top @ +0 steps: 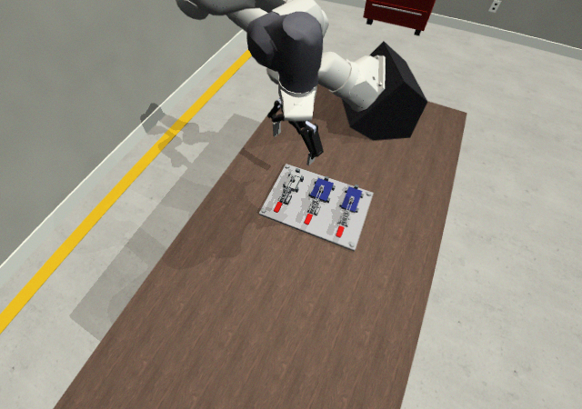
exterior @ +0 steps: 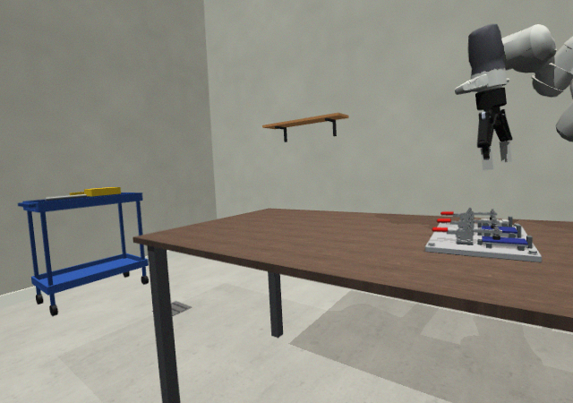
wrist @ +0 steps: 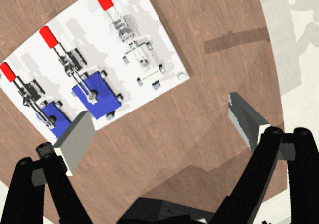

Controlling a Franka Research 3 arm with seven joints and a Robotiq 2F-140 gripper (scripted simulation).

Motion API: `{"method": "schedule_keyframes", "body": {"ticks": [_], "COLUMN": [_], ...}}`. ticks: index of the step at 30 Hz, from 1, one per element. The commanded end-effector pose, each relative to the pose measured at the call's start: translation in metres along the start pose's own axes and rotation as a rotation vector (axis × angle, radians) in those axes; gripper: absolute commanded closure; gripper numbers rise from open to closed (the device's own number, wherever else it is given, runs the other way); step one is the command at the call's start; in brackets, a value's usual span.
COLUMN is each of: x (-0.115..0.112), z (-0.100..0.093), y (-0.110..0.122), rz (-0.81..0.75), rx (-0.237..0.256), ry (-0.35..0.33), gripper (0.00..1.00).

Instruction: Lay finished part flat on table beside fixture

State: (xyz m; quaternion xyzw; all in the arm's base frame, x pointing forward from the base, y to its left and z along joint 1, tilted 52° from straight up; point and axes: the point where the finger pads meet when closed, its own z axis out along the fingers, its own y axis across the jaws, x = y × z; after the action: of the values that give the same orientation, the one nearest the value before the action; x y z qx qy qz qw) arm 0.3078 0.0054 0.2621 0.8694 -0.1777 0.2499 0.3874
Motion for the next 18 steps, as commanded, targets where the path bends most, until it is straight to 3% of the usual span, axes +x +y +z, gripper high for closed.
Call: {"method": "schedule_keyframes", "body": {"ticks": [1,6,18], "x": [0.0088,0.0089,0.0089], "z": [0.0011,0.0012,0.0012], "y": [-0.0025,-0.0024,-0.0024], "rz": [-0.262,-0.371,-0.371], "rx": [0.085,0.12,0.12], "ry": [0.046,0.065,0.065], "gripper": [0.0,0.0,0.0]}}
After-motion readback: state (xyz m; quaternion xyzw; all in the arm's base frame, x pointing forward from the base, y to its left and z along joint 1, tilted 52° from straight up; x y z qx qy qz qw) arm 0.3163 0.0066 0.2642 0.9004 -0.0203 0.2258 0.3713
